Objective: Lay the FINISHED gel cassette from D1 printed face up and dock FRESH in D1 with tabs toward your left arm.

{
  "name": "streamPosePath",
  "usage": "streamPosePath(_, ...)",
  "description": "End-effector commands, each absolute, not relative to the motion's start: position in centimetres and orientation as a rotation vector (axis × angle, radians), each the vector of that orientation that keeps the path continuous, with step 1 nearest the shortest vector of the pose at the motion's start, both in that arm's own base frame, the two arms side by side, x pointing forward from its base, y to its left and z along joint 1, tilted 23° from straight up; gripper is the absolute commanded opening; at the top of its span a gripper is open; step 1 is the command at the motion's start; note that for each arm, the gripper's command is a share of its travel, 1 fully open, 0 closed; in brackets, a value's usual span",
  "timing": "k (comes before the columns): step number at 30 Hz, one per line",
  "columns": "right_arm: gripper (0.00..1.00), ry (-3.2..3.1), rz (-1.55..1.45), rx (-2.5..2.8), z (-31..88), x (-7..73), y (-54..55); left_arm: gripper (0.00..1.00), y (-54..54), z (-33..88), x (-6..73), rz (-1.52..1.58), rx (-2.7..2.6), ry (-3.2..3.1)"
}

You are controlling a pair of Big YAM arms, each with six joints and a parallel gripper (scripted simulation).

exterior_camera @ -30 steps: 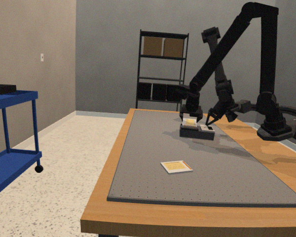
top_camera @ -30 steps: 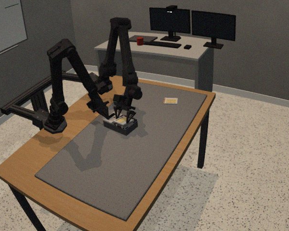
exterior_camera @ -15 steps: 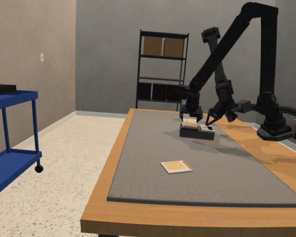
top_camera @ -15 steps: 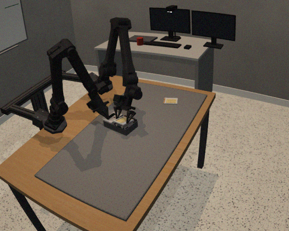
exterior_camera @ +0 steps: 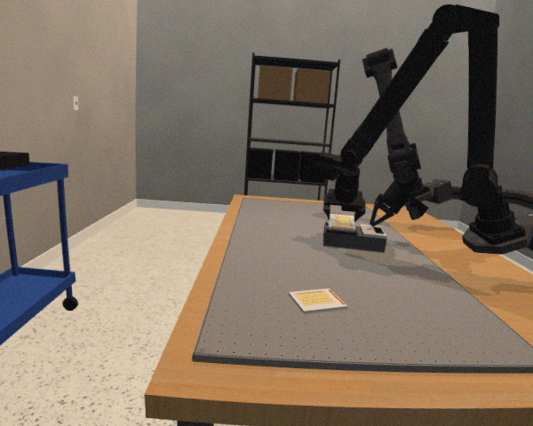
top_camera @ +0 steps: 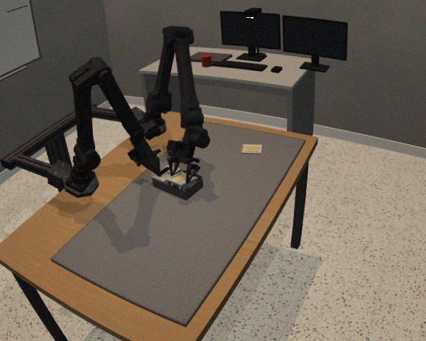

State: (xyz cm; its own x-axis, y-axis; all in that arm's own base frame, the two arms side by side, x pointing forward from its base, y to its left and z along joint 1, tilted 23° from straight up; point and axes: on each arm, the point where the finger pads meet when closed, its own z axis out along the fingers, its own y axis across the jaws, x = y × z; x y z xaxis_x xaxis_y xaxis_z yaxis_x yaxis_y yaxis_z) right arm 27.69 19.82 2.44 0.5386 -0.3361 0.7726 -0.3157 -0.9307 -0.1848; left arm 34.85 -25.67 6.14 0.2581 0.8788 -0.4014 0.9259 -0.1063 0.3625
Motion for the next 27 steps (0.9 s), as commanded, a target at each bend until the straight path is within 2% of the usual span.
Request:
streamPosePath(1, 0.0, 0.544, -1.292, -2.89, -2.45, 25.88, 16.96, 0.0, -26.14, 7.1, 36.76, -0.095, 1.969, 1.609)
streamPosePath(27, 0.0, 0.544, -1.292, -2.89, -2.45, 25.88, 16.96, 0.0, -26.15, 6.74, 37.0, -0.094, 1.964, 1.602)
